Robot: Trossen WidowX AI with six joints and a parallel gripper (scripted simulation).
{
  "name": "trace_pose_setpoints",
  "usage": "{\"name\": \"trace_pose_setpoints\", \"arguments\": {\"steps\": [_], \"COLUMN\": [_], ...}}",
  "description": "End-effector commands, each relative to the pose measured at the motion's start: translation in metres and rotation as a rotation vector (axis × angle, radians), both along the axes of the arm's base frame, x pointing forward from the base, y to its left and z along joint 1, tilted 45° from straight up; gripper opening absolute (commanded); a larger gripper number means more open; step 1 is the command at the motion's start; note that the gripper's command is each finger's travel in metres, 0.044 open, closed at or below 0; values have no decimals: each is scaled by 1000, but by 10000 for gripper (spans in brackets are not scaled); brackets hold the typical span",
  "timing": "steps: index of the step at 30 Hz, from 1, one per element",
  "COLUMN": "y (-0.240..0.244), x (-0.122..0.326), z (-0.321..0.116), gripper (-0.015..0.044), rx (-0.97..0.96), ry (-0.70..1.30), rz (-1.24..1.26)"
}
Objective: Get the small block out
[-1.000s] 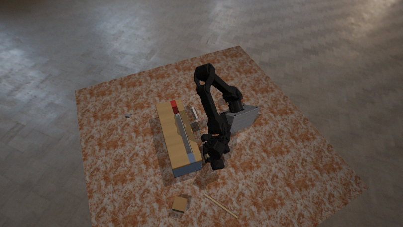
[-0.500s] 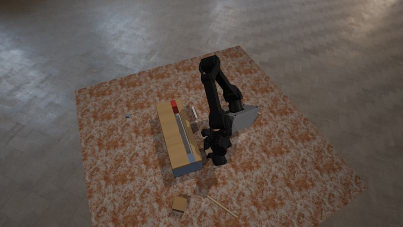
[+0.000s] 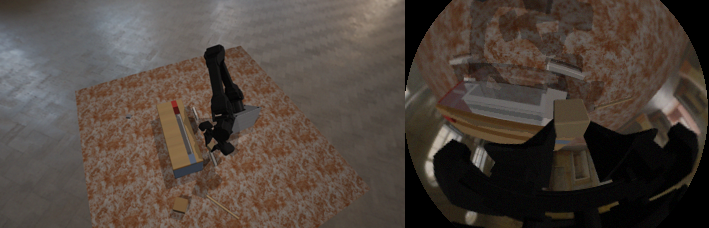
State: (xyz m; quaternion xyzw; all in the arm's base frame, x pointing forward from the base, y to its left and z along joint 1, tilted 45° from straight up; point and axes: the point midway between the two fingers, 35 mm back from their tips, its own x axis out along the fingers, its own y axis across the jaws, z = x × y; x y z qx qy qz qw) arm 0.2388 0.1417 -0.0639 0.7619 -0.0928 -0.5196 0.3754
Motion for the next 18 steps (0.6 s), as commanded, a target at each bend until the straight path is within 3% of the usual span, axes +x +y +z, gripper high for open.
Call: {"name": "trace_pose_setpoints", "arguments": {"steps": [1,9,18], "y": [8,21,21], "x": [-6,-18,-19], "z": [13,36,36], "gripper": [0,0,0], "rx": [3,2,2], "ry": [57,157,159], "rz": [82,245,249]}}
